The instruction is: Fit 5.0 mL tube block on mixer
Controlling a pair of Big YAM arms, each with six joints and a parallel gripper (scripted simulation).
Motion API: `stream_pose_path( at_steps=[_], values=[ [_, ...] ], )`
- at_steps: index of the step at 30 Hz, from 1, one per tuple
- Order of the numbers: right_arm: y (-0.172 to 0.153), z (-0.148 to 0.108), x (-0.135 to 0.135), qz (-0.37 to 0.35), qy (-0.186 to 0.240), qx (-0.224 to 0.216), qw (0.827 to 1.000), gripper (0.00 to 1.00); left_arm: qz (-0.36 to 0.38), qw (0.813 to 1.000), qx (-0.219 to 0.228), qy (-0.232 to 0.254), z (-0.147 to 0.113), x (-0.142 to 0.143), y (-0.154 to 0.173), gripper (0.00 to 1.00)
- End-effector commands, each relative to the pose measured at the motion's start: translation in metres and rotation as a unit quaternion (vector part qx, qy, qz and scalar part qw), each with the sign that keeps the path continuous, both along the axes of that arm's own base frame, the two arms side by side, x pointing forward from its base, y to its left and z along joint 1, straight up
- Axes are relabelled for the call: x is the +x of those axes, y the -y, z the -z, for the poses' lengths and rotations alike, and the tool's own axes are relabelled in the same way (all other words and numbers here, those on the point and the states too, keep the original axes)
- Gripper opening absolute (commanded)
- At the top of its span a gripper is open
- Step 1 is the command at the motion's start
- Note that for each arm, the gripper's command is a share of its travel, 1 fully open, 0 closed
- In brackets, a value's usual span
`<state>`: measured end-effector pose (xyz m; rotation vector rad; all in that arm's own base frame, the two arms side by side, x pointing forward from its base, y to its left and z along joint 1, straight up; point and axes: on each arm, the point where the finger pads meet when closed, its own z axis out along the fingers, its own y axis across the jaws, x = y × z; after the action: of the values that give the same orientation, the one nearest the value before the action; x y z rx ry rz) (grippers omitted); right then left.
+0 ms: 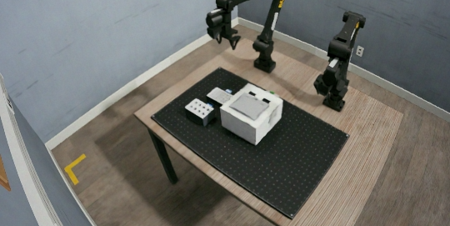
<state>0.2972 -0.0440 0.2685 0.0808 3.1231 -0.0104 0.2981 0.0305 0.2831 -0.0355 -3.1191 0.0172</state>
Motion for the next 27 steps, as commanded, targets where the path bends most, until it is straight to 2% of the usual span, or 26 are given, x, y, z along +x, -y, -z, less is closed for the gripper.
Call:
stream_pose_path(
  at_steps=[1,12,22,27],
  values=[
    [-0.002,0.005,-0.005,-0.011,-0.017,0.0,1.0,1.0,0.01,0.999,0.005,0.048,-0.032,0.02,0.002,1.0],
    [0.003,-0.003,-0.024,-0.003,-0.007,-0.001,1.0,1.0,0.009,0.998,0.006,0.061,-0.04,0.017,0.002,1.0],
    [0.007,0.0,-0.039,-0.005,-0.014,0.0,1.0,1.0,0.008,1.0,0.002,0.02,-0.012,0.016,0.002,1.0],
    [0.011,-0.004,0.01,-0.079,-0.001,0.001,0.997,1.0,0.008,1.0,0.001,0.008,-0.003,0.012,0.002,1.0]
  ],
)
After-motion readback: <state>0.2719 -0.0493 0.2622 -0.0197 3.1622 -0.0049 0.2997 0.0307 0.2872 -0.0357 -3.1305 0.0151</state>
